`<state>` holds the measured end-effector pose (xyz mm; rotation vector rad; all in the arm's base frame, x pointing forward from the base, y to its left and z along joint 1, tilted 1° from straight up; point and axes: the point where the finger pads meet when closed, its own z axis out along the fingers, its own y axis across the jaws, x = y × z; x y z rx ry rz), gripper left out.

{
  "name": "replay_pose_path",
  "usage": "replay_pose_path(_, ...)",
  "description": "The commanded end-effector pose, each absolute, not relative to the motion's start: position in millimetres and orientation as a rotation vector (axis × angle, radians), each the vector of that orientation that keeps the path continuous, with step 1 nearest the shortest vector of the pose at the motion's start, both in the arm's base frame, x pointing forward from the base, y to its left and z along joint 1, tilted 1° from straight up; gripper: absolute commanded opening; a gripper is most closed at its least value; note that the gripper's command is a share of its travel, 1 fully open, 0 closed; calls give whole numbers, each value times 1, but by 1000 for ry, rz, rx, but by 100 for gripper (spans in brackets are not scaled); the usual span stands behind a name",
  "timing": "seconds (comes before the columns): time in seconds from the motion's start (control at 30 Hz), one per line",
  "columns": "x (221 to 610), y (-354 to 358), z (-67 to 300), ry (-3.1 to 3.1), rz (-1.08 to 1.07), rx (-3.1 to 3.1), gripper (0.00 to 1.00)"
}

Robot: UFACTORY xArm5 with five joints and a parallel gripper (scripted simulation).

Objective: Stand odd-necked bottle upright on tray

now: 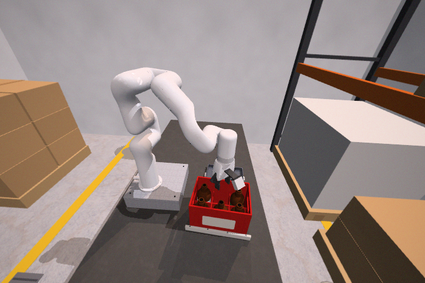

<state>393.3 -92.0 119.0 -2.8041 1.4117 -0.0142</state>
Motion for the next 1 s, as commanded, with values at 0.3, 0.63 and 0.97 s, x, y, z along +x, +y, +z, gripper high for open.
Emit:
replay_pose_path(0.3, 394, -92, 119, 1411, -20, -2803, 65)
replay_pose_path(0.63, 394, -93, 114, 1411, -20, -2803, 65)
replay_pose_path(0.97, 394, -93, 102, 1411, -20, -2803, 65)
